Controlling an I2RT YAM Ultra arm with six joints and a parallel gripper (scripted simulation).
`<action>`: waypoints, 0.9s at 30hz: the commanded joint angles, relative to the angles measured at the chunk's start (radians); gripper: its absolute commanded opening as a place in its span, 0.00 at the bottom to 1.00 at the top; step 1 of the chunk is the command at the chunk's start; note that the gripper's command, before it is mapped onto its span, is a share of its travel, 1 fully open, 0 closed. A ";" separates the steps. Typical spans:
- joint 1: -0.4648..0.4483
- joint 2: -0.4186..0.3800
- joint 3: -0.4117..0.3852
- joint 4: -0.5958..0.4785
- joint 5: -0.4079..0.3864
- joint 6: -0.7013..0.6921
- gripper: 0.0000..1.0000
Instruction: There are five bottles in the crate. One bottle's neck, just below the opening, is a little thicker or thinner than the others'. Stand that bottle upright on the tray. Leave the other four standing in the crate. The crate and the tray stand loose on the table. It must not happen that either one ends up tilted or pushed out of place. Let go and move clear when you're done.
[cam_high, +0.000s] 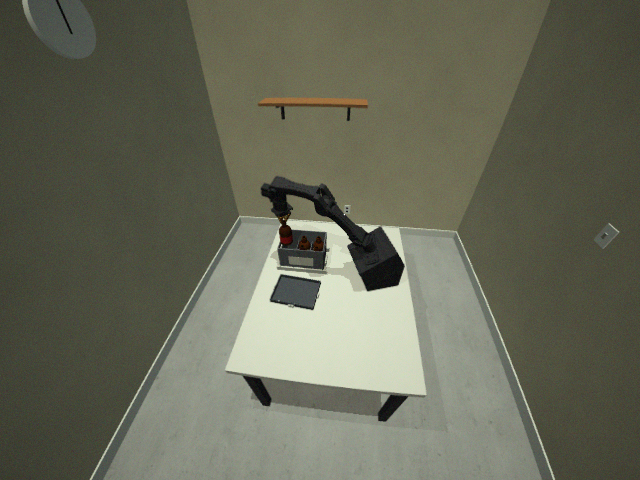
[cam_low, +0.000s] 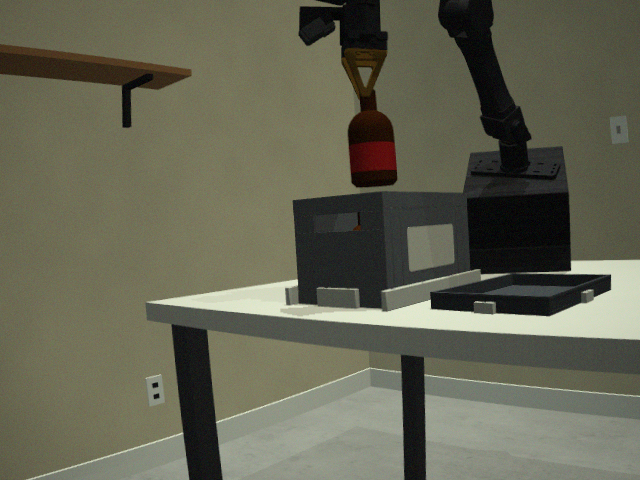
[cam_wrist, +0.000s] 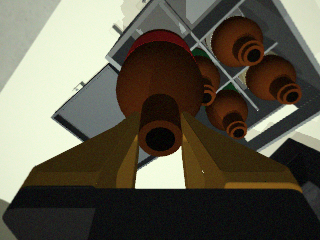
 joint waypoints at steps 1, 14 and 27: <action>-0.017 -0.038 0.039 0.014 0.005 0.005 0.00; 0.008 -0.050 -0.001 0.025 0.013 0.018 0.00; 0.033 -0.082 -0.051 0.042 0.024 0.040 0.00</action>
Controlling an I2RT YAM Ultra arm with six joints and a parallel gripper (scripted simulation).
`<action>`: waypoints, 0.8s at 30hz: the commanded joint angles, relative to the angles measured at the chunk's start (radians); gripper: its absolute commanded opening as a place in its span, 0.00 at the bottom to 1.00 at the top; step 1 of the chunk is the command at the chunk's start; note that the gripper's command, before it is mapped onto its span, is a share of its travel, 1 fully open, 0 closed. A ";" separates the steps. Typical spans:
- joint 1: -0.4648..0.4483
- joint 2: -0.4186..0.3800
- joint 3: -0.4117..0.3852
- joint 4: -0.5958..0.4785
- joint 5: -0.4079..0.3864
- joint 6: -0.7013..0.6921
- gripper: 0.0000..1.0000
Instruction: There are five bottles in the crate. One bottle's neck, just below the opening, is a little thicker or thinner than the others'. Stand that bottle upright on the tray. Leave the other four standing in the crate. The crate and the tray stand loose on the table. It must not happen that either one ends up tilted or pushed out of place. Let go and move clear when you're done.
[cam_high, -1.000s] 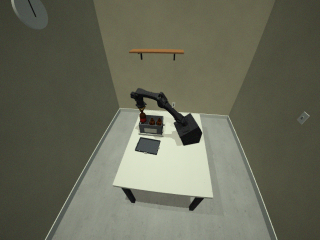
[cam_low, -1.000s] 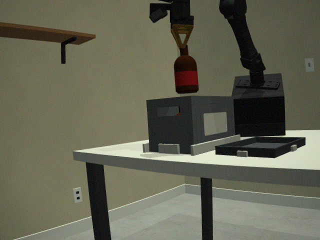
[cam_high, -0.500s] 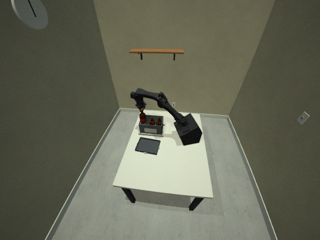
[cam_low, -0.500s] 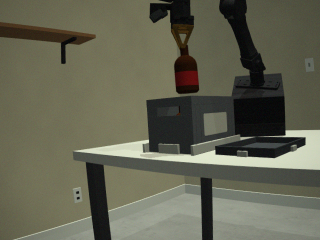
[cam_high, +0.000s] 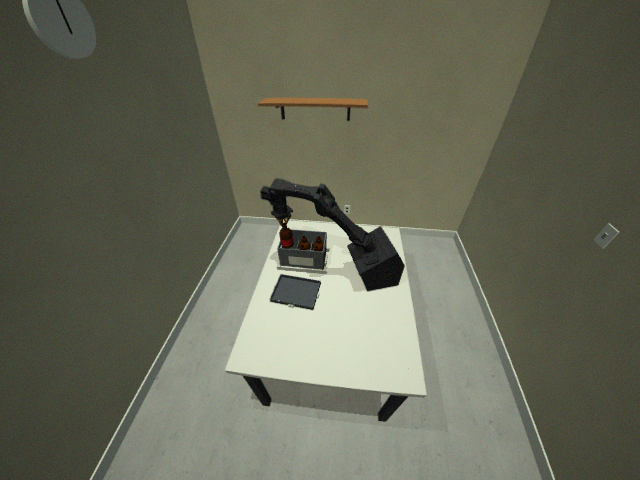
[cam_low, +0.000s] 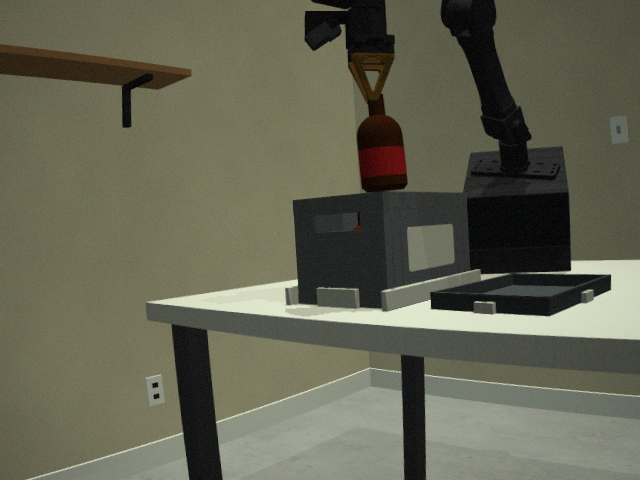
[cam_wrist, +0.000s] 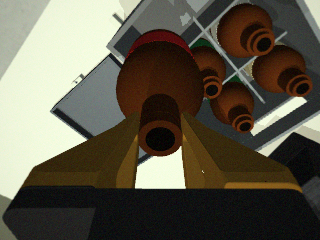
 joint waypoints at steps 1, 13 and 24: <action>-0.015 -0.072 0.012 0.028 0.019 0.017 0.00; 0.054 -0.123 -0.087 0.051 0.041 0.060 0.00; 0.116 -0.179 -0.155 0.076 0.072 0.114 0.00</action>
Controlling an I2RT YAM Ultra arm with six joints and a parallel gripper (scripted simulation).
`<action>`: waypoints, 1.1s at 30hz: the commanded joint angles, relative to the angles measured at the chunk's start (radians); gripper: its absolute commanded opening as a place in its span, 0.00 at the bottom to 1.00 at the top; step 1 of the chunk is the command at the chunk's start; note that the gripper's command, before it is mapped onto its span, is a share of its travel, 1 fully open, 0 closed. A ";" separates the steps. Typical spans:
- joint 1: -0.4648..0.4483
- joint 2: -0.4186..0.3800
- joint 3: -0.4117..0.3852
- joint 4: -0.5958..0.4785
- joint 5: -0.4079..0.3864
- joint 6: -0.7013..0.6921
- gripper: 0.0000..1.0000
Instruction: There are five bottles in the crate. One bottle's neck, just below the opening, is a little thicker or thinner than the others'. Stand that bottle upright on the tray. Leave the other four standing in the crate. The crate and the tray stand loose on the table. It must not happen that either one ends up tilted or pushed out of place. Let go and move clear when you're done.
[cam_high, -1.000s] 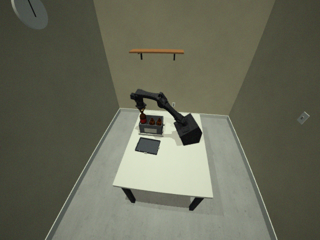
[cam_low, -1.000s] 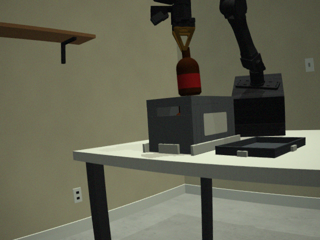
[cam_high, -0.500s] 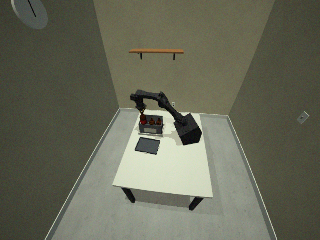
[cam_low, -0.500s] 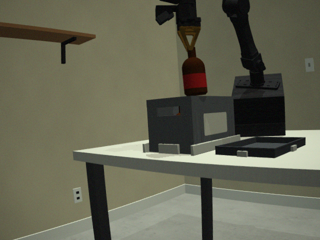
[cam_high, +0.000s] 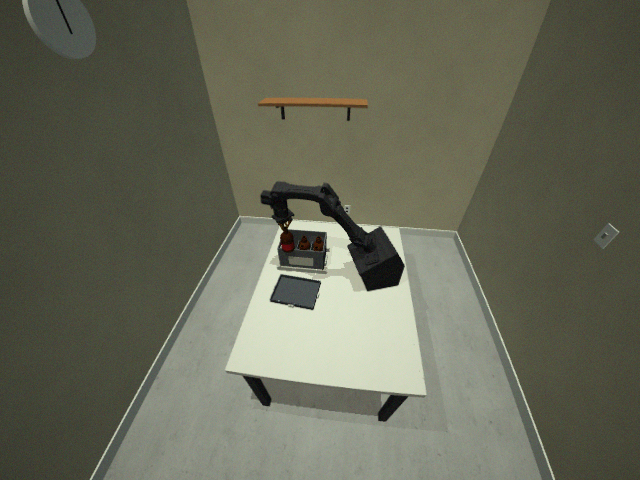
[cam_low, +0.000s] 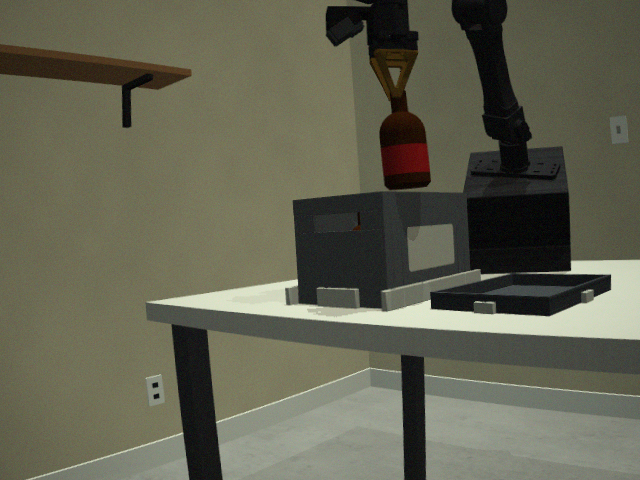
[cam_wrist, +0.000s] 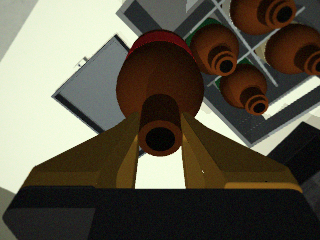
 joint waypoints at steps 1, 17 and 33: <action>0.023 -0.075 -0.024 0.026 0.030 0.038 0.00; 0.151 -0.156 -0.115 0.057 0.096 0.148 0.00; 0.289 -0.214 -0.160 0.075 0.169 0.266 0.00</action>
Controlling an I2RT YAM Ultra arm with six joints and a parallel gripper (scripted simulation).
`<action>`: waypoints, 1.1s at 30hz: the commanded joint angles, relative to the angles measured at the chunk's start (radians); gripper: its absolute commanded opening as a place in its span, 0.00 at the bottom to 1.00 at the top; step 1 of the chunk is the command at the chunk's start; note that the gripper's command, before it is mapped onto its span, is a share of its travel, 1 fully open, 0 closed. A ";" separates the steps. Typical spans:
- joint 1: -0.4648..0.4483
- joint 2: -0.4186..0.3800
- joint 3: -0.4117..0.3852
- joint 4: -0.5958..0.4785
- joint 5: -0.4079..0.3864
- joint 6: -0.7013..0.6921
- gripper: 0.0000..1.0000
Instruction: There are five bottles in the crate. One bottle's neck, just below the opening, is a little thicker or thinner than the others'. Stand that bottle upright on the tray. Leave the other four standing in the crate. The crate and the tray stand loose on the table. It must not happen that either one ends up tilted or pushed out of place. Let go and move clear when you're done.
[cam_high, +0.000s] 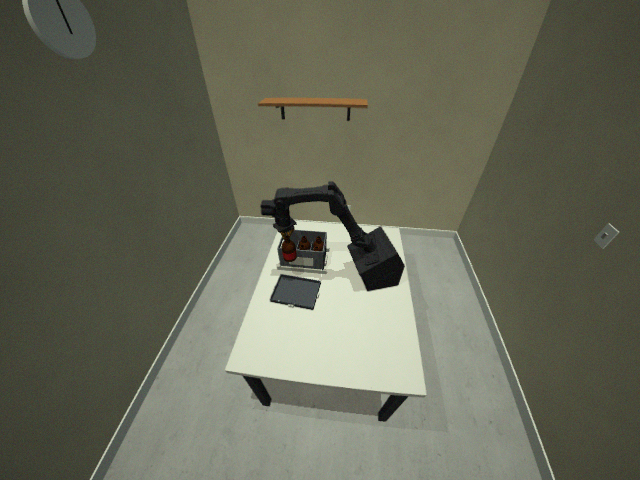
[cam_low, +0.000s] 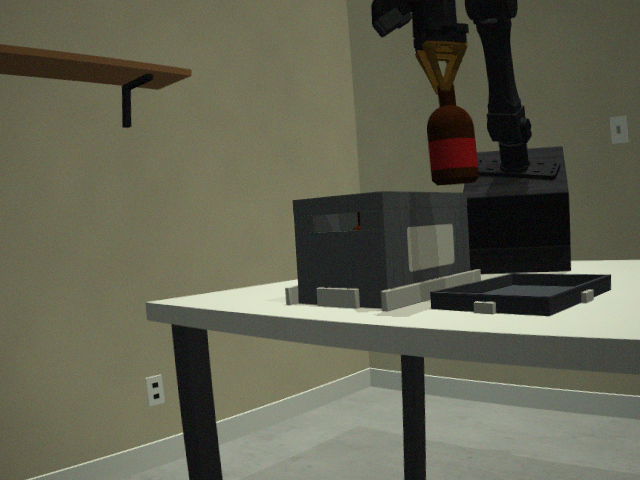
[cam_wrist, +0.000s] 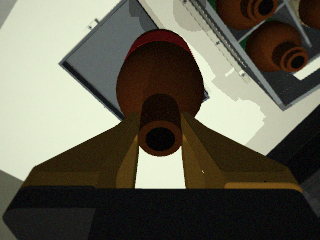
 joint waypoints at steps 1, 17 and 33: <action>0.031 -0.065 0.001 0.018 0.039 0.047 0.00; 0.167 -0.094 -0.031 0.011 0.114 0.160 0.00; 0.285 -0.107 -0.023 0.000 0.179 0.259 0.00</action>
